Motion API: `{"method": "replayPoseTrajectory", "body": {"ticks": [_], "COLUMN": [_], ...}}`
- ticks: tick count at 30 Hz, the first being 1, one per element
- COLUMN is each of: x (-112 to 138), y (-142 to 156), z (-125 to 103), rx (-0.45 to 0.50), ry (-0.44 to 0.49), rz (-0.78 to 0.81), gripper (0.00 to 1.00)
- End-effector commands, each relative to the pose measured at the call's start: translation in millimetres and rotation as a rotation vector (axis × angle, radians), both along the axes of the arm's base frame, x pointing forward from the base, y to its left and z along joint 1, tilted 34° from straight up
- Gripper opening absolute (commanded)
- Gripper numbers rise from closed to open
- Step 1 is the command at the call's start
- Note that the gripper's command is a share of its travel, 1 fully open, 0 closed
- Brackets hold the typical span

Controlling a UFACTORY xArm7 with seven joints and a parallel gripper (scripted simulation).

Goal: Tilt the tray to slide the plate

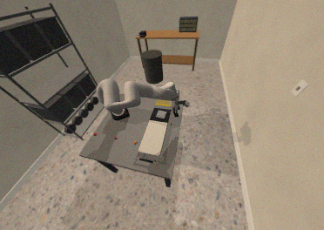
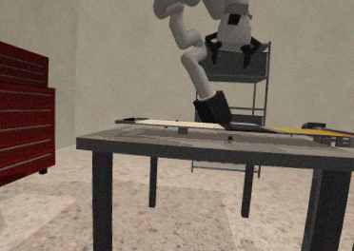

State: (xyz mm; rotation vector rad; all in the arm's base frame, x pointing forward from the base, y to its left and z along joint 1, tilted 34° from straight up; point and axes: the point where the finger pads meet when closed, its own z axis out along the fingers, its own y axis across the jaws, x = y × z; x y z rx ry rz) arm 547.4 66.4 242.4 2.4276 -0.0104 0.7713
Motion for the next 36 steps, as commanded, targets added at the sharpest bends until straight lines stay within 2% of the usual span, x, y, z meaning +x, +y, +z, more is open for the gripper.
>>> {"method": "replayPoseTrajectory", "body": {"ticks": [1, 14, 16, 17, 31, 33, 34, 35, 36], "x": [-3, -16, -16, -28, -64, -64, -79, -79, -90], "y": [-43, -103, -103, -143, -221, -221, -246, -246, -263], "z": [21, 43, 43, 55, 72, 72, 75, 75, 76], "rx": [-0.013, -0.023, -0.023, -0.025, -0.014, -0.014, -0.005, -0.005, 0.003], "ry": [0.015, 0.041, 0.041, 0.063, 0.11, 0.11, 0.127, 0.127, 0.139], "rz": [-0.017, -0.048, -0.048, -0.067, -0.098, -0.098, -0.107, -0.107, -0.111], "gripper": [1.0, 1.0, 1.0, 1.0, 1.0, 1.0, 1.0, 1.0, 1.0]}}
